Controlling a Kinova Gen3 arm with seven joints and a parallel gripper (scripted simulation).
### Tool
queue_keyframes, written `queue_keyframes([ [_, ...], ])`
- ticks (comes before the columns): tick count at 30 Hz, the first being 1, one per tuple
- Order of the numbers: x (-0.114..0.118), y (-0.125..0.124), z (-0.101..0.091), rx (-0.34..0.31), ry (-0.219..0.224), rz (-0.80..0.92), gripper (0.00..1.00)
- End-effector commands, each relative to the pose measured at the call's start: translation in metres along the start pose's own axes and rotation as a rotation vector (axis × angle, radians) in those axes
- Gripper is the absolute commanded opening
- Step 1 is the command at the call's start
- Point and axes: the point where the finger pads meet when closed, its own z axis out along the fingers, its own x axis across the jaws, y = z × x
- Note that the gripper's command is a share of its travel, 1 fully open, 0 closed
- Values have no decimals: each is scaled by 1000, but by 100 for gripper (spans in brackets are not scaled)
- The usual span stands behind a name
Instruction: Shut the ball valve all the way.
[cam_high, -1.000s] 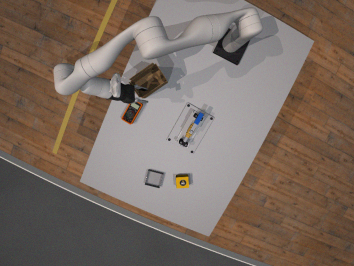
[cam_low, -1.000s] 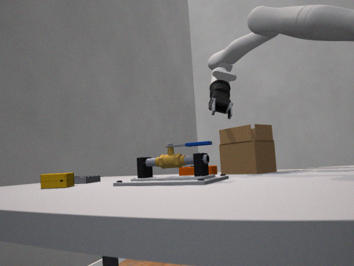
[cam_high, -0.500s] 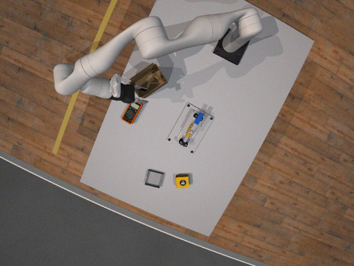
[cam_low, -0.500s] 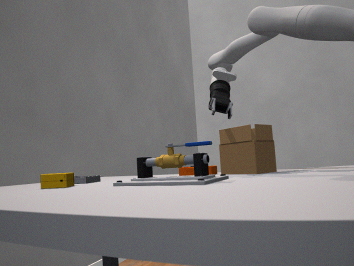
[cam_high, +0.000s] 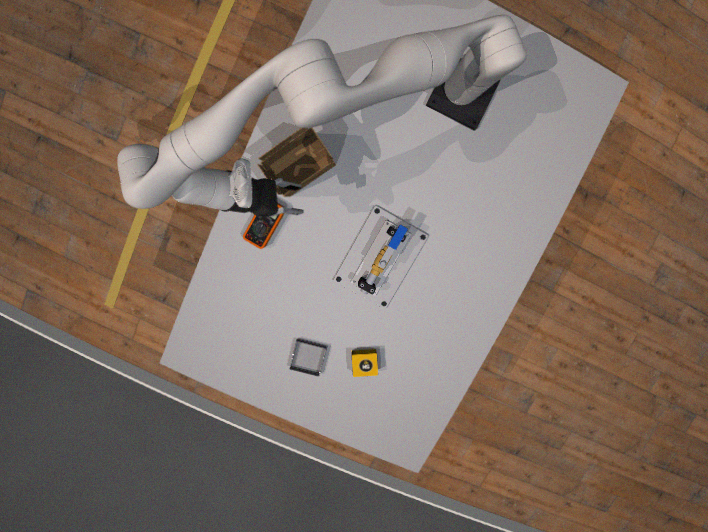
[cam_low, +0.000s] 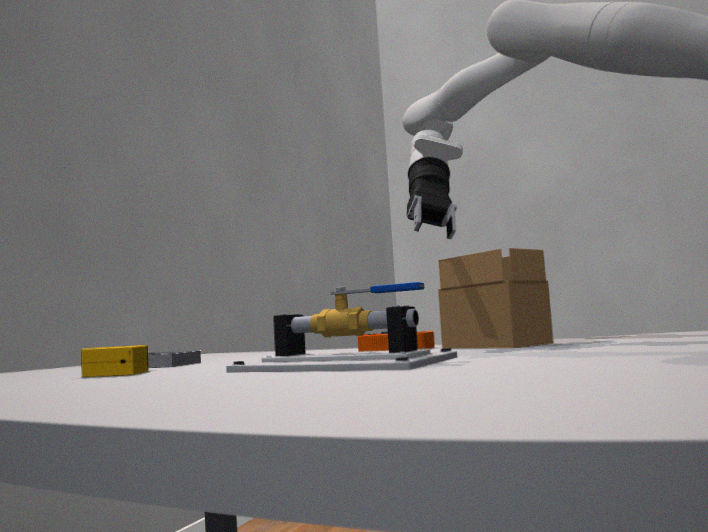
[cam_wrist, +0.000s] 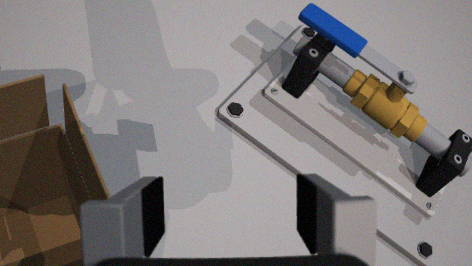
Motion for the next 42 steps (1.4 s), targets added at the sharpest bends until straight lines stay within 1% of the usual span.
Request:
queue_keyframes([
  [1,16,-6,11,-29,-36,-28,100],
  [2,22,-9,16,-39,-51,-40,100],
  [4,22,-9,16,-39,-51,-40,100],
  [5,28,-12,22,-50,-67,-53,100],
  [9,52,-29,48,-102,-142,-123,100],
  [14,78,-58,85,-183,-249,-251,100],
  [15,78,-58,85,-183,-249,-251,100],
  [17,85,-71,100,-217,-292,-314,100],
  [18,85,-71,100,-217,-292,-314,100],
  [19,88,-78,107,-235,-313,-347,100],
  [21,88,-78,107,-235,-313,-347,100],
  [25,97,-105,134,-300,-387,-485,100],
  [29,101,-129,155,-356,-444,-618,100],
  [32,101,-144,168,-387,-473,-703,100],
  [35,101,-155,176,-409,-493,-769,100],
  [42,101,-164,184,-428,-508,-827,100],
])
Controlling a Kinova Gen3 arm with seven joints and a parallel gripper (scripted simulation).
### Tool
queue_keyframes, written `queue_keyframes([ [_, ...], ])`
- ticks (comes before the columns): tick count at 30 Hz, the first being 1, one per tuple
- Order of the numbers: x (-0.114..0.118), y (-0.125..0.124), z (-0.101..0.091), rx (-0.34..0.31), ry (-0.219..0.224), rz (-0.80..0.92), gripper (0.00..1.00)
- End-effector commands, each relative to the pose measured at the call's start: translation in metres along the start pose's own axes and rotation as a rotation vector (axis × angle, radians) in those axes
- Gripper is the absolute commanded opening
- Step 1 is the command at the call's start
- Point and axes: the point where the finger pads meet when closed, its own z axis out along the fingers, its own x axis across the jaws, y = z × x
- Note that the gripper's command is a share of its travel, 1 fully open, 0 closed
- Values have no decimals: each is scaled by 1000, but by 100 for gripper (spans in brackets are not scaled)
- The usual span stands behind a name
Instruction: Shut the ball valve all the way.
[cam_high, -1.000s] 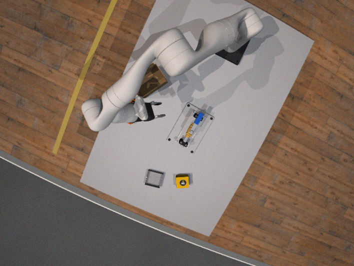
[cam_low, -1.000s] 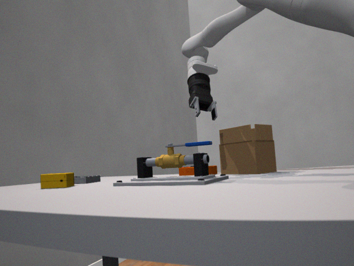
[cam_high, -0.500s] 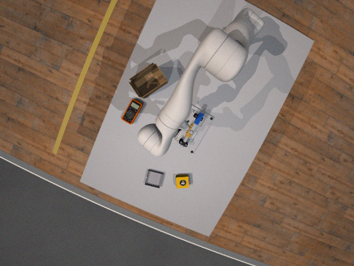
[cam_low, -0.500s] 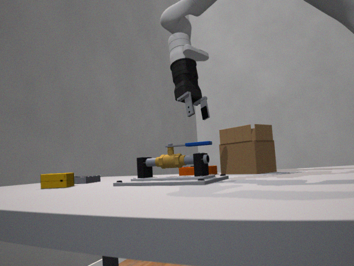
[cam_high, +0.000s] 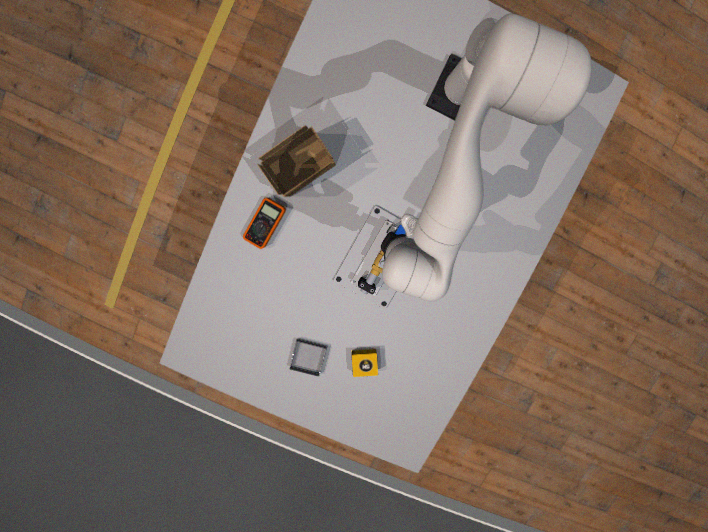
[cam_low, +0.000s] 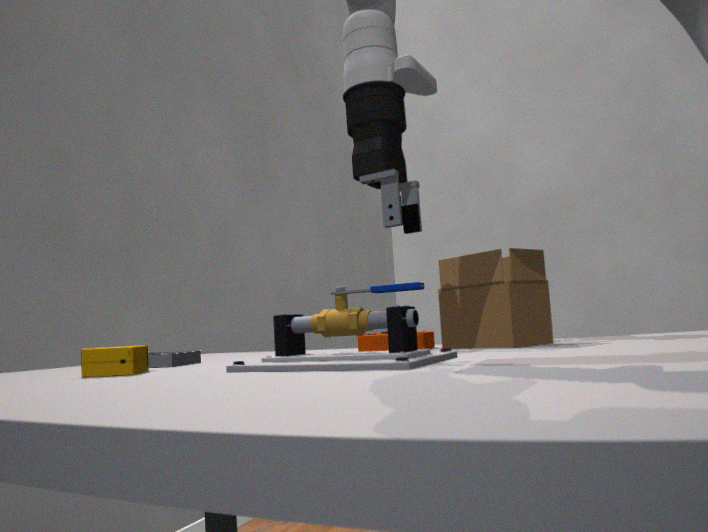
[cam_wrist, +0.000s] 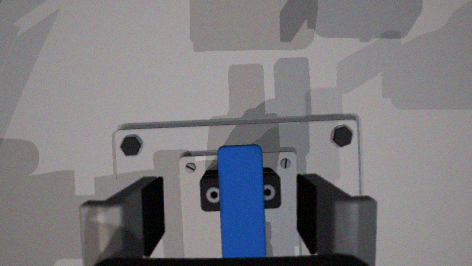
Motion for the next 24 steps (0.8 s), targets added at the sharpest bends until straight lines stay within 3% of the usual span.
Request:
queue_keyframes([
  [1,4,-3,0,-19,-8,-22,100],
  [7,5,-3,0,-21,-9,-27,100],
  [8,5,-3,0,-21,-9,-27,0],
  [24,5,-3,0,-21,-9,-27,0],
])
